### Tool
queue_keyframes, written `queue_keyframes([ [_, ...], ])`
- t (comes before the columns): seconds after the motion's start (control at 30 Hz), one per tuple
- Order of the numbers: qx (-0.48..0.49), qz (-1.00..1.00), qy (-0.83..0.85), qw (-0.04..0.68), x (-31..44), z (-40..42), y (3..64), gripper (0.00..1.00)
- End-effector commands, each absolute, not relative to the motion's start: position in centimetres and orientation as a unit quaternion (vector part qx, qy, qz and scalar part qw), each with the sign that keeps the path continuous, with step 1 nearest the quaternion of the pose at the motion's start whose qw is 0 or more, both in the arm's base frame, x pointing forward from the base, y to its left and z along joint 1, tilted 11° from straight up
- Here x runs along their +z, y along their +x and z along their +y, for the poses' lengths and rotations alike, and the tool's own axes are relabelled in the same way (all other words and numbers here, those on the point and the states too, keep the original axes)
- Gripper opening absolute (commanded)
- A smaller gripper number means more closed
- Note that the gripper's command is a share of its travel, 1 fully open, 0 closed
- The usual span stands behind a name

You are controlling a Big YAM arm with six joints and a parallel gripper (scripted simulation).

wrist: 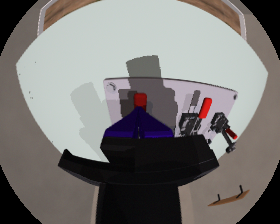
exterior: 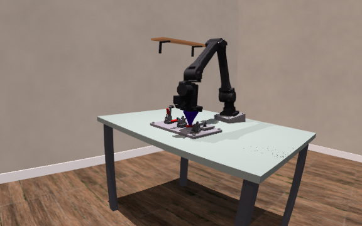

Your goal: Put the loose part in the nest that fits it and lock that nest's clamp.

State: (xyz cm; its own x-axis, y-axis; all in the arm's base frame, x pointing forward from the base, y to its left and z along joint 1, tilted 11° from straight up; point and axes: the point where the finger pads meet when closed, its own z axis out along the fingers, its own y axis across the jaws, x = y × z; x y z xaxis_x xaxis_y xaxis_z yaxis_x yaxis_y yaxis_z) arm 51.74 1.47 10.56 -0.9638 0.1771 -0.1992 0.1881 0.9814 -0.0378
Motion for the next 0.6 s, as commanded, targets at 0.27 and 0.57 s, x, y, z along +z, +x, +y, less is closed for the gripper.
queue_keyframes([
  [0.27,-0.031,0.991,0.094,0.087,8.27,0.71,51.96,0.0],
  [0.57,-0.031,0.991,0.094,0.087,8.15,0.78,51.98,0.0],
])
